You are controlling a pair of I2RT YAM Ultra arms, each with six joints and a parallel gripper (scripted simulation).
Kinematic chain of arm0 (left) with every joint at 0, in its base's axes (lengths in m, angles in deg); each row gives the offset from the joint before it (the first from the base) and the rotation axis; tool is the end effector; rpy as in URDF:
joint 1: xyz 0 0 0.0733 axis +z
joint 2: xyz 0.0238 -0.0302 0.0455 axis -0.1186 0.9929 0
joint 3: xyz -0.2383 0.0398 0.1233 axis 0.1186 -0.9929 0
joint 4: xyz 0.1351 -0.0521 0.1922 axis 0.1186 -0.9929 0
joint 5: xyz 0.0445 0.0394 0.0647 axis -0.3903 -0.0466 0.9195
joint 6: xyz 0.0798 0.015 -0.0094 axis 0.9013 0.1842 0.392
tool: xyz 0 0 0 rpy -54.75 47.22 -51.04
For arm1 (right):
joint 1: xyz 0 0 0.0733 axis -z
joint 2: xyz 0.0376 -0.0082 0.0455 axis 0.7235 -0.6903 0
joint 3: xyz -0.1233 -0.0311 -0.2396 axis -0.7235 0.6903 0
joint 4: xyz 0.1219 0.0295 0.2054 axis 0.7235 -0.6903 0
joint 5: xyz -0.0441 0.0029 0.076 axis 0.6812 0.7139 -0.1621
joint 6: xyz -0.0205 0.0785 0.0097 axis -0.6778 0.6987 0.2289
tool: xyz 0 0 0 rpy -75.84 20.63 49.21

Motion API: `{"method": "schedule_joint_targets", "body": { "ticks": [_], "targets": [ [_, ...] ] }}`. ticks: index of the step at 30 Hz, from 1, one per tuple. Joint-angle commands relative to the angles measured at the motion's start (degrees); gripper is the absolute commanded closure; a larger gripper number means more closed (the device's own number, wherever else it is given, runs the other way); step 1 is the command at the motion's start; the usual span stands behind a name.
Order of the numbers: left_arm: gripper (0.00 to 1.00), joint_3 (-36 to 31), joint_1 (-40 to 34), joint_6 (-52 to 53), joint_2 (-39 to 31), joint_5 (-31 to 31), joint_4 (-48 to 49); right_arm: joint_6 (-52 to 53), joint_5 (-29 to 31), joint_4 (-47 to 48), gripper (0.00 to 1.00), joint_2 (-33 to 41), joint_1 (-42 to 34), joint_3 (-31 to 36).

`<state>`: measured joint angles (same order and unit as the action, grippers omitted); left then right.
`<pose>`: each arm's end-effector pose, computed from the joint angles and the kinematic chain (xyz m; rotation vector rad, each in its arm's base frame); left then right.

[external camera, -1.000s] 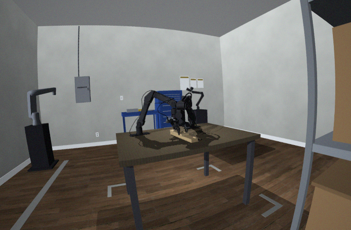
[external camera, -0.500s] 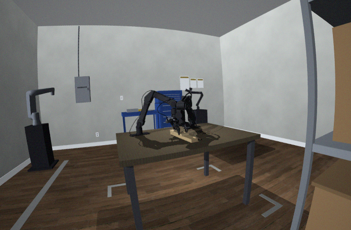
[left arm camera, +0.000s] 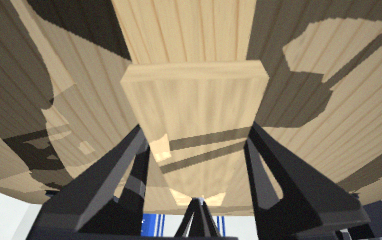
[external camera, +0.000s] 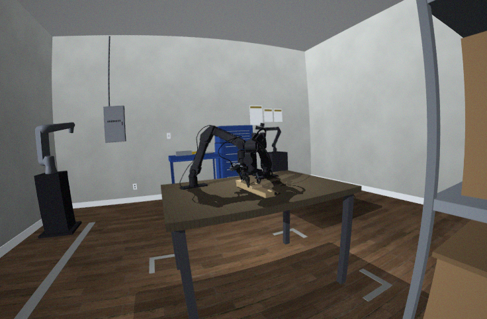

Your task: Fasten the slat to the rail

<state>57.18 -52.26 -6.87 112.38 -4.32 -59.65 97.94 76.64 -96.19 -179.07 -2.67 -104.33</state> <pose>0.3157 -0.3190 0.1496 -0.0915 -3.1190 -0.0327 0.2281 0.2639 0.1710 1.5839 2.7130 -0.0073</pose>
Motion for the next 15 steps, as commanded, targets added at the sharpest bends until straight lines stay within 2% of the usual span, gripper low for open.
{"method": "schedule_joint_targets", "body": {
  "ticks": [1, 5, 7, 15],
  "targets": [
    [0.28, 0.25, -0.01, 0.0, -0.53, -0.01, 0.03, 0.41, -0.05, 0.59, 0.88, 0.58, 0.12, 0.26],
    [0.28, 0.25, -0.01, 0.0, -0.53, -0.01, 0.03, 0.47, -0.04, 0.72, 0.88, 0.56, 0.11, 0.36],
    [0.28, 0.25, -0.01, 0.0, -0.53, -0.01, 0.03, 0.01, 0.0, 0.03, 0.66, 0.43, 0.01, -0.28],
    [0.28, 0.25, -0.01, 0.0, -0.53, -0.01, 0.03, 0.01, 0.0, 0.03, 0.66, 0.43, 0.01, -0.28]
  ]
}}
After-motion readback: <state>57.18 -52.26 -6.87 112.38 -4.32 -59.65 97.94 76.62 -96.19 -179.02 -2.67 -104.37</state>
